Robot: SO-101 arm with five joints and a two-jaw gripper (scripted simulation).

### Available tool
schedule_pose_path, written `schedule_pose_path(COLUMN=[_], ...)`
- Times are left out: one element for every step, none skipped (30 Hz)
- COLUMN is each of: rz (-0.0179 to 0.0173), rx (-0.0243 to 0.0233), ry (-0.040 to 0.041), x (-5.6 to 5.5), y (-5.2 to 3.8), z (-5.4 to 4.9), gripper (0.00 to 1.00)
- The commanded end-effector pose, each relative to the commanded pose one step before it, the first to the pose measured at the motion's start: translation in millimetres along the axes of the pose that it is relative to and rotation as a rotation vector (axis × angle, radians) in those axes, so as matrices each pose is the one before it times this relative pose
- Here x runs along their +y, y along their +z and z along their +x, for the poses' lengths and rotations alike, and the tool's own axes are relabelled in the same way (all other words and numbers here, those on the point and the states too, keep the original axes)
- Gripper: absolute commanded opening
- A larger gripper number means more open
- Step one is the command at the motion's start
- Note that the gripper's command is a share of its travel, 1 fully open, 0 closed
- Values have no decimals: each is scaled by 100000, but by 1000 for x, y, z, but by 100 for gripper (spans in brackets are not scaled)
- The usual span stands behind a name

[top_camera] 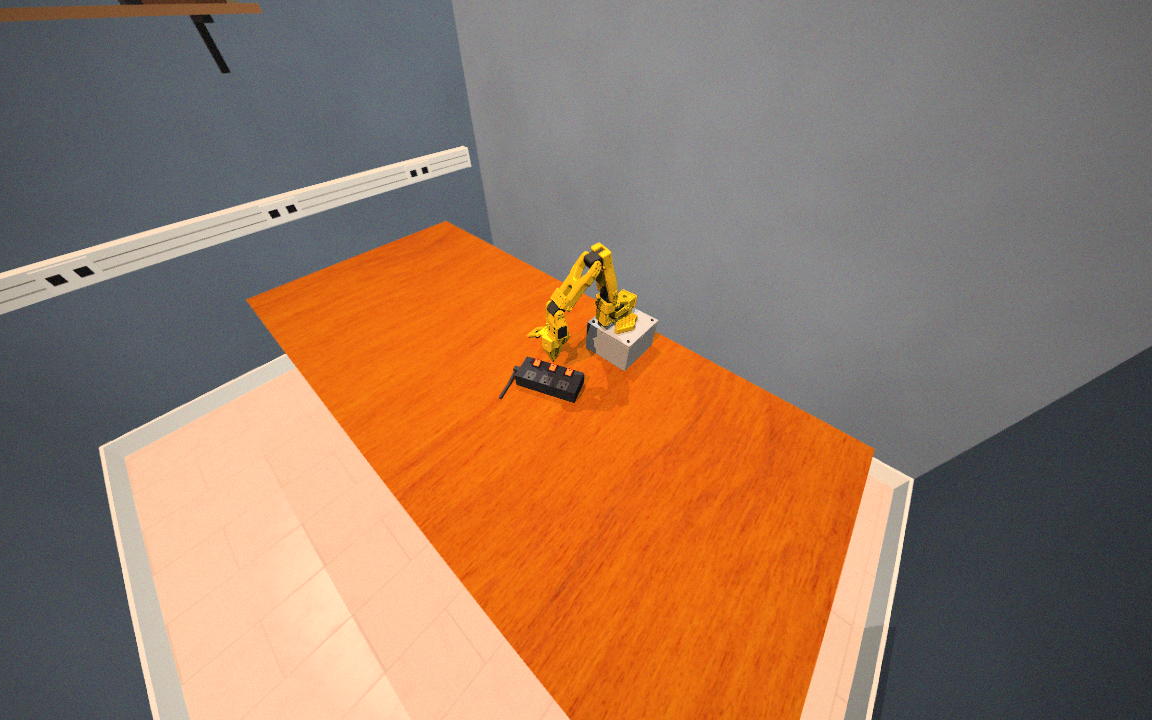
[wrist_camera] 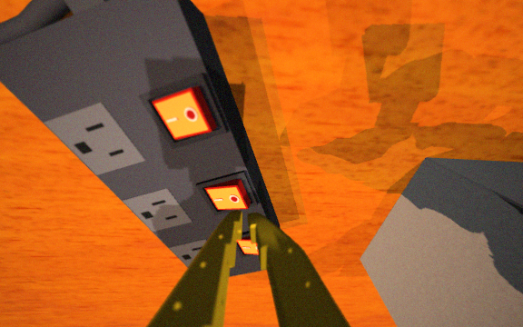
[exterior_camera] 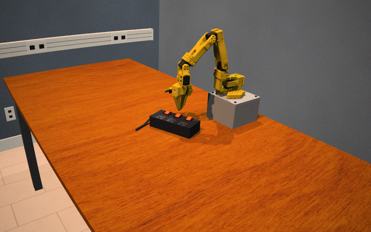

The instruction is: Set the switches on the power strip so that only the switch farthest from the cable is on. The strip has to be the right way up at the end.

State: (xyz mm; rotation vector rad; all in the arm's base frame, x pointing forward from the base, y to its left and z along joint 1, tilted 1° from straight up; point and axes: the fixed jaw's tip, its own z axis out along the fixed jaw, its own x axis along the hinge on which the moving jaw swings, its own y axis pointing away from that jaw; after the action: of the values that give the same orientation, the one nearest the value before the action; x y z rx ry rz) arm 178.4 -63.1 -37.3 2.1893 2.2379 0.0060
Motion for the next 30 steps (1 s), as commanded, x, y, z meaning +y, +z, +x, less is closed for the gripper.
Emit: schedule_pose_path(rz=[1542, 0, -1, 0, -1, 0, -1, 0, -1, 0, -1, 0, -1, 0, -1, 0, -1, 0, 0, 1, -1, 1, -1, 1, -1, 1, -1, 1, -1, 1], rx=[708, 0, 0, 0, -1, -1, -1, -1, -2, -1, -2, -1, -1, -1, -1, 0, 0, 0, 0, 0, 0, 0, 0, 0, 0, 0, 0, 0, 0, 0], ry=[-529, 0, -4, -27, -64, -105, -145, -177, -198, -205, -198, -177, -145, -105, -64, -27, -4, 0, 0, 0, 0, 0, 0, 0, -1, -1, -1, -1, -1, -2], x=[-841, 0, 11, 60, 143, 233, 324, 393, 442, 455, 441, 392, 323, 233, 143, 59, 11, 0, 0, -1, 2, 0, 3, 2, 6, 4, 7, 5, 8, 5], y=[1905, 0, -3, -17, -42, -68, -96, -116, -131, -135, -132, -117, -97, -70, -43, -18, -3, 0, 0, 3, 18, 48, 85, 131, 179, 231, 281, 330, 374, 414], z=[3005, 0, 5, 31, 73, 121, 167, 205, 229, 239, 231, 207, 170, 124, 75, 32, 5, 0, 0, 0, 0, 0, 0, 0, 0, 0, 0, 0, 0, 1], gripper=[0, 0, 0, 0, 0, 0, 0, 0, 0, 0, 0, 0, 0, 0, 0, 0, 0, 0, 0, 0, 0, 0, 0, 0, 0, 0, 0, 0, 0, 0])
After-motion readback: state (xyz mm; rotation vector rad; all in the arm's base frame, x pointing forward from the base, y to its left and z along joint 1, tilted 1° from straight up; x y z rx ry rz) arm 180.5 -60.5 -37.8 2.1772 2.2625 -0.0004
